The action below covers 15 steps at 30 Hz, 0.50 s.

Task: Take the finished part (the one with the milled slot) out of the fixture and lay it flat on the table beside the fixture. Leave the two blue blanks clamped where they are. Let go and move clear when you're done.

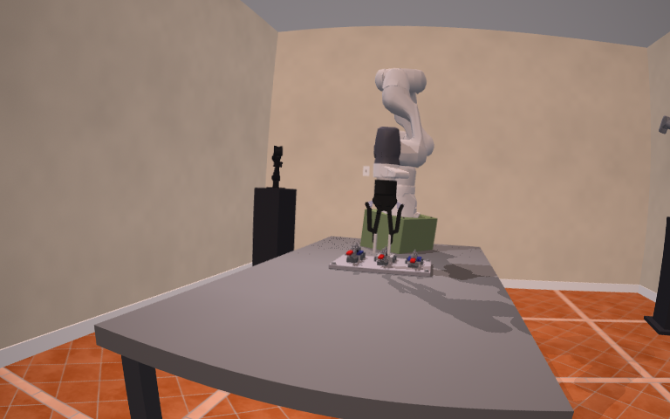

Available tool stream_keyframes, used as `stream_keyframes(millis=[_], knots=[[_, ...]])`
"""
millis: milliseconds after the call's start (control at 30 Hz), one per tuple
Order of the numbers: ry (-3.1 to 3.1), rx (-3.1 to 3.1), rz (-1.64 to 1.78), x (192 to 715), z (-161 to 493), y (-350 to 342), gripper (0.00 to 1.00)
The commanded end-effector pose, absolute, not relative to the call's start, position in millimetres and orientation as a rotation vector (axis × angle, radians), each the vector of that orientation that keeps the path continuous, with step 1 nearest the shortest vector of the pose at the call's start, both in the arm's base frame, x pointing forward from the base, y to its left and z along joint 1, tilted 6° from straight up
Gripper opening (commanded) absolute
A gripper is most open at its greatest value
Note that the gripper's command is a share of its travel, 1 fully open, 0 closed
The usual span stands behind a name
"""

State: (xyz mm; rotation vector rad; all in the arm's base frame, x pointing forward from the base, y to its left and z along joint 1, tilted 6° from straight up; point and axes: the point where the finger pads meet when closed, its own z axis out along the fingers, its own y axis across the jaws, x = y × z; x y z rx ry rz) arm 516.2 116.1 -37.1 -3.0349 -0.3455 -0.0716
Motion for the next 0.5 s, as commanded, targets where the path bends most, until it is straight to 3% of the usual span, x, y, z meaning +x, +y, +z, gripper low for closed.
stream_keyframes(millis=[0,467], knots=[[-0.342,-3.035,-0.077,518.1,-36.7,116.4,0.28],[-0.342,-3.035,-0.077,519.7,-50.8,117.8,0.28]])
